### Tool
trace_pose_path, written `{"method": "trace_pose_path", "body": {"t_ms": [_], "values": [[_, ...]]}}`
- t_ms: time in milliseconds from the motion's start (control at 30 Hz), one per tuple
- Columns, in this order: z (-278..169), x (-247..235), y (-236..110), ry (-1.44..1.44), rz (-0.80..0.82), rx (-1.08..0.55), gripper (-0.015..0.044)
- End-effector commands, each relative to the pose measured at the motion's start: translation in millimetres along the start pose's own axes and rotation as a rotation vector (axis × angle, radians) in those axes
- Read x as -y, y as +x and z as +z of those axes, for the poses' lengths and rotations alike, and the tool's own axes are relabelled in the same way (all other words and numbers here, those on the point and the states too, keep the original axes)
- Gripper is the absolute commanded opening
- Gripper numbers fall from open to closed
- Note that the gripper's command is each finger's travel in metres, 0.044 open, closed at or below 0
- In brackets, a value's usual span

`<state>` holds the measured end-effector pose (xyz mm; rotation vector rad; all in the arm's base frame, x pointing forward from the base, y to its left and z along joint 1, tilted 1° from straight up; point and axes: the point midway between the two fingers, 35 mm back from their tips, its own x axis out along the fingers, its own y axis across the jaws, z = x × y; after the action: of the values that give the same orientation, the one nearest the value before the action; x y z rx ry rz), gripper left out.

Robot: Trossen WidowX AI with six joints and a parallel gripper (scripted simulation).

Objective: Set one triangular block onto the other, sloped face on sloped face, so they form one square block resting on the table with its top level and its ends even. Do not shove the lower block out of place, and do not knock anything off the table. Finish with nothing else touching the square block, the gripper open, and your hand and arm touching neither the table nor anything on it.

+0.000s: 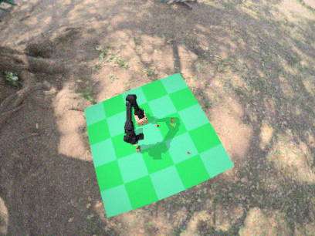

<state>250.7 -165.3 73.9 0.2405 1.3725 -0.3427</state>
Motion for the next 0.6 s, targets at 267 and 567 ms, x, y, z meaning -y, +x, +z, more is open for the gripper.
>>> {"method": "trace_pose_path", "body": {"t_ms": [267, 567], "values": [[7, -2, 38, -0.002, 0.004, 0.003, 0.0000], [9, -4, 48, -0.007, 0.010, 0.008, 0.0000]]}}
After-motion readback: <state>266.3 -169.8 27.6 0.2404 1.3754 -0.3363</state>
